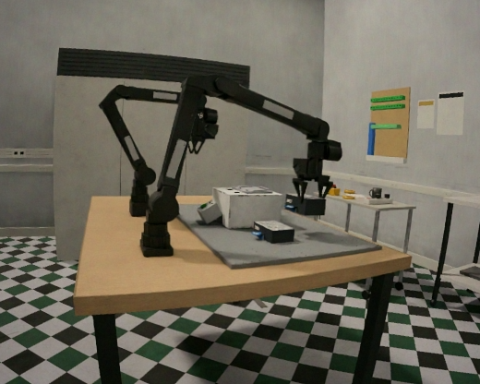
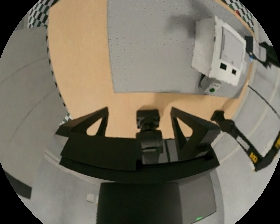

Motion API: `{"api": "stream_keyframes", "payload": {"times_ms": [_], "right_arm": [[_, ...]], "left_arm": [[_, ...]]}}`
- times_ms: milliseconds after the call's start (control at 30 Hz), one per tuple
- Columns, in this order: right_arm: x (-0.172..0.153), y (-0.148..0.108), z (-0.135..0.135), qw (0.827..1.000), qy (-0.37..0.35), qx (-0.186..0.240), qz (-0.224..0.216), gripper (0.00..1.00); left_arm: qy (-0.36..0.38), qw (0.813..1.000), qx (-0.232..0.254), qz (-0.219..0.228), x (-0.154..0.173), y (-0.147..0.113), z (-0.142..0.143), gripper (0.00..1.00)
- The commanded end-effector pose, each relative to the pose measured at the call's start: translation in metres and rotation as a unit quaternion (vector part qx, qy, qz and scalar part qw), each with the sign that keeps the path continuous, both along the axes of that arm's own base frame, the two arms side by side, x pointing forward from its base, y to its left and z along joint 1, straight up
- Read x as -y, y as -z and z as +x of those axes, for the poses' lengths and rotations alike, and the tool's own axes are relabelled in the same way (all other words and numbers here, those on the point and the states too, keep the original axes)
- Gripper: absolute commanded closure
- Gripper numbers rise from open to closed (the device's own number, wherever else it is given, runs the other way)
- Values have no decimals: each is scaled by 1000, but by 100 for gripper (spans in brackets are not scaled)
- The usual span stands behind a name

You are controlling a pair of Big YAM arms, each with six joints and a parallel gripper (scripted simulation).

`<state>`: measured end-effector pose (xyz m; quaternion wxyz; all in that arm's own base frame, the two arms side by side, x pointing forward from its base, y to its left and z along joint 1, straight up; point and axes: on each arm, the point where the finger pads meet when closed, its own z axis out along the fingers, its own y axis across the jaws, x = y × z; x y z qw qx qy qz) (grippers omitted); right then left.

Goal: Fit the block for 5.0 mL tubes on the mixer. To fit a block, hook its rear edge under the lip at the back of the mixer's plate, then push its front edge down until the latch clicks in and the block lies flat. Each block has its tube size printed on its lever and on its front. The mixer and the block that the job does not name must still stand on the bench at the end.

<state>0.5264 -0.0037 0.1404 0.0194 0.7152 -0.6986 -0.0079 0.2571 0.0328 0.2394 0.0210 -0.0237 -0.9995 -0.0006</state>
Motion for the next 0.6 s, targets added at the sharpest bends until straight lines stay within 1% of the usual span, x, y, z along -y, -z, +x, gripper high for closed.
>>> {"api": "stream_keyframes", "payload": {"times_ms": [0,200,267,333,467,567], "right_arm": [[-13,-92,27,996,1,88,4,100],[-8,-108,20,995,13,96,4,100],[-8,-108,20,995,13,96,4,100],[-8,-101,23,996,9,91,3,100],[-22,-96,20,997,3,82,6,100],[-27,-104,15,996,3,85,7,100]], "left_arm": [[0,1000,4,1,2,-2,2,0],[0,1000,2,1,2,1,0,0],[0,1000,2,1,2,1,0,0],[0,1000,1,1,2,1,0,0],[0,1000,0,1,2,2,-1,0],[-1,1000,7,1,1,-3,3,0]]}}
